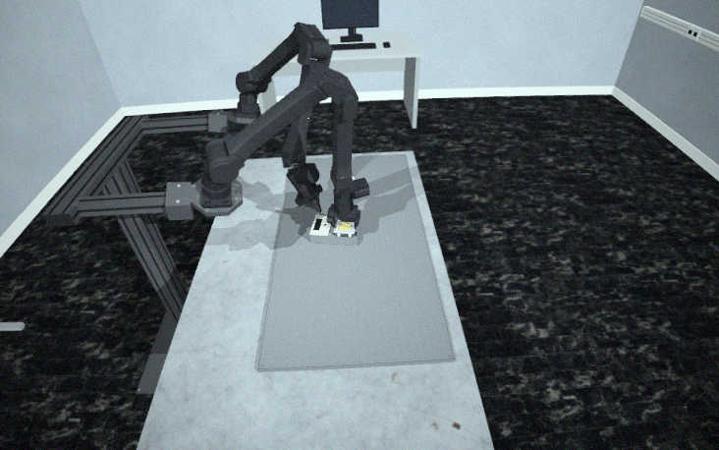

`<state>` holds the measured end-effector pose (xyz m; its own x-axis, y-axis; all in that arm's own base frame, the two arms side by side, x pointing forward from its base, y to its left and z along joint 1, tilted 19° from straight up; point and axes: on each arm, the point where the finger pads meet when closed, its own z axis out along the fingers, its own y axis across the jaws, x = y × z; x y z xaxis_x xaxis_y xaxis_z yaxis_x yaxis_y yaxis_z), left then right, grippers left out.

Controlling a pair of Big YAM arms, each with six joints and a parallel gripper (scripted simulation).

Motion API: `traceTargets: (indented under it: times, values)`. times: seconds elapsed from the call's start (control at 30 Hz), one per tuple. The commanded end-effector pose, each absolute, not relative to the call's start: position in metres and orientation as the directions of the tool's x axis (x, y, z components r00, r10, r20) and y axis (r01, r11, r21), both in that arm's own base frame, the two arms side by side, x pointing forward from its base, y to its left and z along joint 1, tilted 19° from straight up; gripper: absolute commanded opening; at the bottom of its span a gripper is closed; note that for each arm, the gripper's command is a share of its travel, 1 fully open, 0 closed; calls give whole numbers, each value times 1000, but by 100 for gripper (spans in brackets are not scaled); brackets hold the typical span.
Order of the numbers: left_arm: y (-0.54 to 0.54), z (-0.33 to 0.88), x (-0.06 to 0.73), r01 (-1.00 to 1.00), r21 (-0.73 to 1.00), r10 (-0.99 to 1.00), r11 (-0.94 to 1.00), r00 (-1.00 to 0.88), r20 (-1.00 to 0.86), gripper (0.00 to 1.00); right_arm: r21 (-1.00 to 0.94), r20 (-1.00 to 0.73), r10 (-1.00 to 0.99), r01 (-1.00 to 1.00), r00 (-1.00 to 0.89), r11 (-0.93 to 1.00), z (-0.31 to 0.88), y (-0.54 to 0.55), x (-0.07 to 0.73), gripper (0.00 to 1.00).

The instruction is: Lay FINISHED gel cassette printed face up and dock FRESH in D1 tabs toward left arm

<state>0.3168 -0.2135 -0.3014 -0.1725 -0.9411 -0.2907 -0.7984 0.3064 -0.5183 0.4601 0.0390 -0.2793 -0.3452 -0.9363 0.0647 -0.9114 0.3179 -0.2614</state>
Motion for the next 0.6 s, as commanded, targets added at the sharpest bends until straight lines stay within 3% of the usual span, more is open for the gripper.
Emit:
traceTargets:
  times: [0.0,0.57]
  values:
    - [-212,-311,316,-796,-517,-939,316,-182,-292,0,-265,62,-937,-911,-343,316,-277,40,462,0]
    - [-207,-330,319,-796,-517,-939,316,-182,-292,0,-265,62,-937,-911,-343,316,-277,40,462,0]
